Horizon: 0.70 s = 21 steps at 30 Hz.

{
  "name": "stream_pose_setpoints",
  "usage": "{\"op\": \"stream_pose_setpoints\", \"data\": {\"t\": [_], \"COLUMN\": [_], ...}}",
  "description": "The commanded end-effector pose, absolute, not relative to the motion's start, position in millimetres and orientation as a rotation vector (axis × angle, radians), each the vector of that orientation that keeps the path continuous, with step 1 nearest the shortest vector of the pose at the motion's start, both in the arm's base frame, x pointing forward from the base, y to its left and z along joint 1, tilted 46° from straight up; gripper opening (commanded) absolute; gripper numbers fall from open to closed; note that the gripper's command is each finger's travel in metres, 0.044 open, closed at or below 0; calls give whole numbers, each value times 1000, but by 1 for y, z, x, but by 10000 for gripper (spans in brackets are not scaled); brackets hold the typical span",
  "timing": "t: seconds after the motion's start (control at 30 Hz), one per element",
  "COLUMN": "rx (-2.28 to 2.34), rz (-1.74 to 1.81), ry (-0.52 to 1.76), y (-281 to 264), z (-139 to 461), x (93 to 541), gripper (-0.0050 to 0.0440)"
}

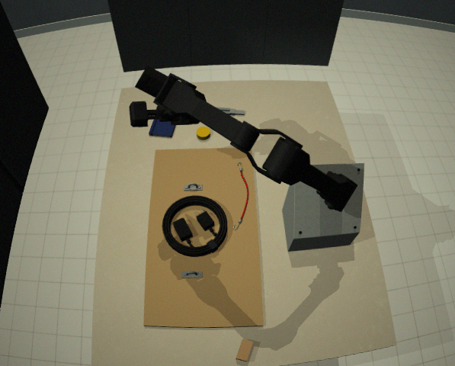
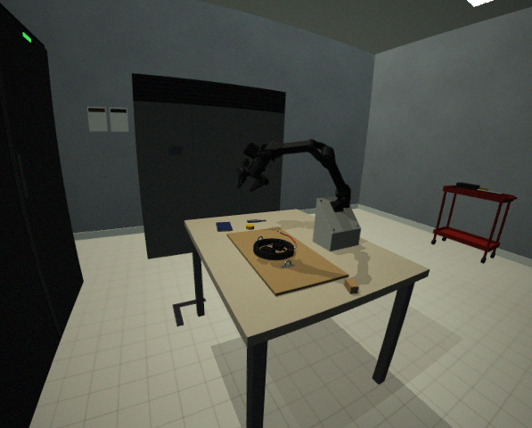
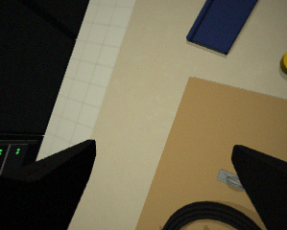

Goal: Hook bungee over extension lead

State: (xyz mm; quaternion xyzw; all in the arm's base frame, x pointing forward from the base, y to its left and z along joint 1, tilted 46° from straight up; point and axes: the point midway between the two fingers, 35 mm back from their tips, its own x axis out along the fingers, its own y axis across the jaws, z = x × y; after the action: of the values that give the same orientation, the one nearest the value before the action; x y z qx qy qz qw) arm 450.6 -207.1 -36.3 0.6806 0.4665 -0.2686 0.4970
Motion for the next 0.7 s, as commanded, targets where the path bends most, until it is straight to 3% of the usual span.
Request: {"op": "stream_pose_setpoints", "data": {"t": [0.0,0.53,0.67], "rx": [1640,1640,1622], "rz": [-639,-639,-630], "ry": [1105,1105,1129], "y": [-211,-211,-209], "z": [-26,-26,-35], "x": [454,454,450], "gripper": [400,400,304]}}
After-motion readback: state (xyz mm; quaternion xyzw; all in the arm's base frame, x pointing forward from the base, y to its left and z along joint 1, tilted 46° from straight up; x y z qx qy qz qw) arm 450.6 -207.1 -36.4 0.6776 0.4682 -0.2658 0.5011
